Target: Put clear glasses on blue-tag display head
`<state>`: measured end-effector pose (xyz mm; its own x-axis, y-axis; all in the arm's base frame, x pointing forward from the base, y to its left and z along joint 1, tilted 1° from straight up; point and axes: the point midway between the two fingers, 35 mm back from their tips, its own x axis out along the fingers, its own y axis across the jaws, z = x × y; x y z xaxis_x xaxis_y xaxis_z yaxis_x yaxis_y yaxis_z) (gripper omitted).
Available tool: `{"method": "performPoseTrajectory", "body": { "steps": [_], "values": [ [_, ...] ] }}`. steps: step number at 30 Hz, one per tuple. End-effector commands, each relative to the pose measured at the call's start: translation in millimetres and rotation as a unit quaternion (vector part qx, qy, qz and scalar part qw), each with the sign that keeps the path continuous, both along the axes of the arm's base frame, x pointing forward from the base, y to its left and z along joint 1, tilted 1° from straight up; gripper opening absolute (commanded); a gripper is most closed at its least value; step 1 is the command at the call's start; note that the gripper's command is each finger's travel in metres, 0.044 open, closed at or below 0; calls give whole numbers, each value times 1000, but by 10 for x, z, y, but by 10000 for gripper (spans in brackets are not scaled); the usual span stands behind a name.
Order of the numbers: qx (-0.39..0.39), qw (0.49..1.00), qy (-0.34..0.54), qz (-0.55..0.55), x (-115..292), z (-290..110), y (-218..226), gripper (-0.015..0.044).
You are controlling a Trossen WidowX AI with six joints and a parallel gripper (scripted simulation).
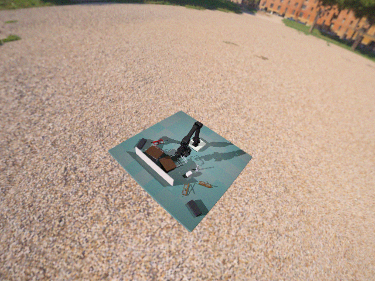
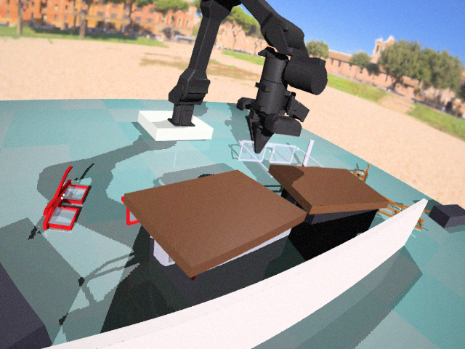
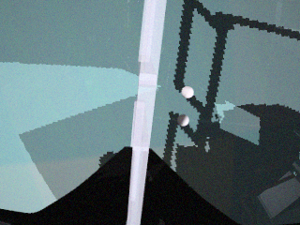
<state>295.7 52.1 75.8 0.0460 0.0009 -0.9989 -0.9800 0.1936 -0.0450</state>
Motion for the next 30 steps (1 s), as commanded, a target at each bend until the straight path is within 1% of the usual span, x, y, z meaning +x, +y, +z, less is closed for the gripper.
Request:
{"method": "performPoseTrajectory", "body": {
  "steps": [1,30],
  "values": [
    [2,1000,-2,2,77,20,-12,0],
    [6,1000,-4,2,498,33,-97,0]
  ]
}}
